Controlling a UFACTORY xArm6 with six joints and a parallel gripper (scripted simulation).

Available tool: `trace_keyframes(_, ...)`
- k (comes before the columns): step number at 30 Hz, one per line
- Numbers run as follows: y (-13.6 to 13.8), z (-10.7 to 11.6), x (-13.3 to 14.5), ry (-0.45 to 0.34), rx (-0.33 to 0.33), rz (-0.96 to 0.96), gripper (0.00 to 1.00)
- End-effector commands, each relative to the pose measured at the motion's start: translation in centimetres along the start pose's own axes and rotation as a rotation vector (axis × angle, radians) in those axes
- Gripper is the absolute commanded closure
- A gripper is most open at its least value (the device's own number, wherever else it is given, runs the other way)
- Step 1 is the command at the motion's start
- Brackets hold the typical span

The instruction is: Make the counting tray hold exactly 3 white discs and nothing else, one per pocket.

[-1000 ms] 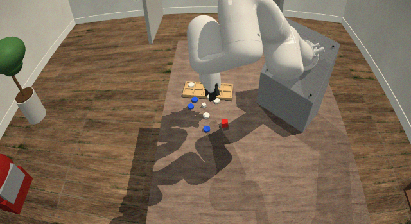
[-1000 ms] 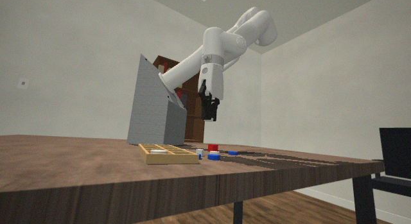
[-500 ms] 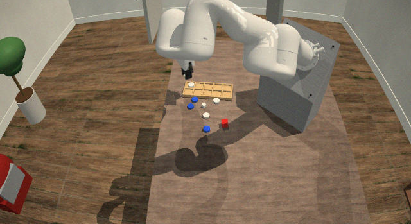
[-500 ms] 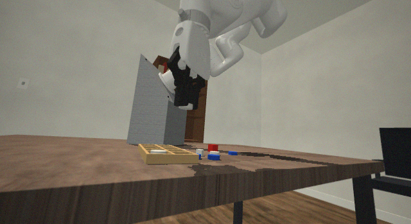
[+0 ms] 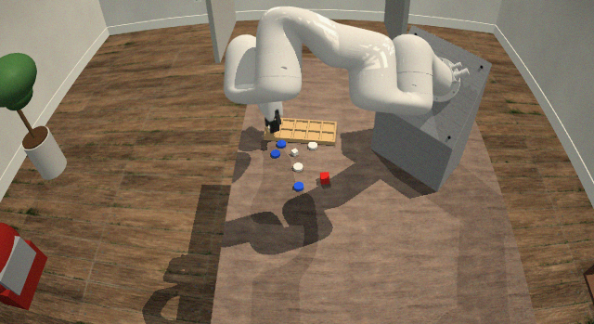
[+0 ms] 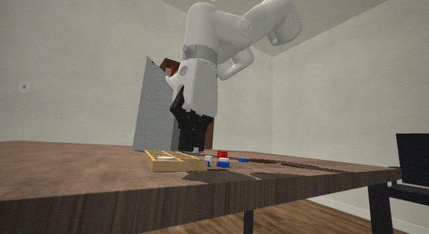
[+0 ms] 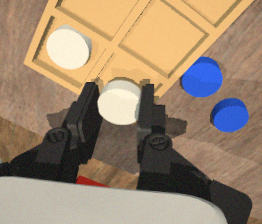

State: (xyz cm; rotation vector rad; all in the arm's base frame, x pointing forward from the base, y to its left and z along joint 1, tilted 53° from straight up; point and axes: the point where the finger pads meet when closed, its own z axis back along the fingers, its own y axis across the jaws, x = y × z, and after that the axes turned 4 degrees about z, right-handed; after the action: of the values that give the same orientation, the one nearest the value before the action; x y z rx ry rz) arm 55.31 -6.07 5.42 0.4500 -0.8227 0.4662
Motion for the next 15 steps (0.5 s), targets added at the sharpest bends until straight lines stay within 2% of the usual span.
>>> trace_keyframes(1, -0.1, 0.0, 0.1, -0.002, -0.002, 0.001, 1.00)
trace_keyframes(15, -0.1, -1.2, 0.1, -0.002, -0.002, 0.001, 1.00)
